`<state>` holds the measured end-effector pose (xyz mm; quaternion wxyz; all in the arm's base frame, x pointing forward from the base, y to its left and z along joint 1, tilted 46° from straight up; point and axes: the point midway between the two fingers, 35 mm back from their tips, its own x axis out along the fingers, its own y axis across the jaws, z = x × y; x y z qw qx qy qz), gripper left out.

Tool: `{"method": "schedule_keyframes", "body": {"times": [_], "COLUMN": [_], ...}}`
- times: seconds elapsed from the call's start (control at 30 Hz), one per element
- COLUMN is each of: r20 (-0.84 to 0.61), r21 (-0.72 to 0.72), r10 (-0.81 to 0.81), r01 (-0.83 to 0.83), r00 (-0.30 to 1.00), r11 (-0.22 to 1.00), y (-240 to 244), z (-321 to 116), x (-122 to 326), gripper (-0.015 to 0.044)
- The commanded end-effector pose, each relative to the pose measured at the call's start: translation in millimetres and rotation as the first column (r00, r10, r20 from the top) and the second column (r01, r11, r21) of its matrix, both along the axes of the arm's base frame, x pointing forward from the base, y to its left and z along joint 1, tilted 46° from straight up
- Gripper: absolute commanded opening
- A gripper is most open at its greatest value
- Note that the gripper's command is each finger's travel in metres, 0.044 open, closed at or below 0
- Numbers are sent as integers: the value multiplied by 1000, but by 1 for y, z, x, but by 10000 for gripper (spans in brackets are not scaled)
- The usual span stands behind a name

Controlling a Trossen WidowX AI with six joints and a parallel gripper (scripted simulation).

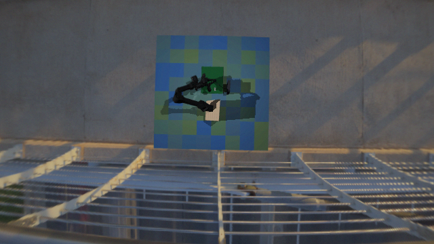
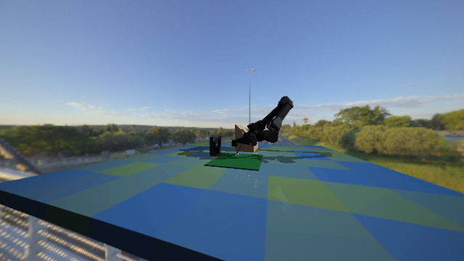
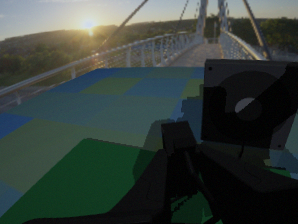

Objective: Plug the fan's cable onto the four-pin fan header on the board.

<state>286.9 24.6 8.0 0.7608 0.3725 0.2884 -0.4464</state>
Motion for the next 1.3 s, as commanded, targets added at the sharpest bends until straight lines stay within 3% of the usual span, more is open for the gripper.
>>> {"method": "schedule_keyframes", "body": {"times": [0.0, 1.27], "r20": [6, 5], "r21": [-2, -1], "r10": [-4, -4], "r01": [4, 4], "r00": [1000, 1000], "r11": [1000, 1000], "y": [3, 27], "z": [-2, -25], "x": [1, 1], "gripper": [0, 0]}}
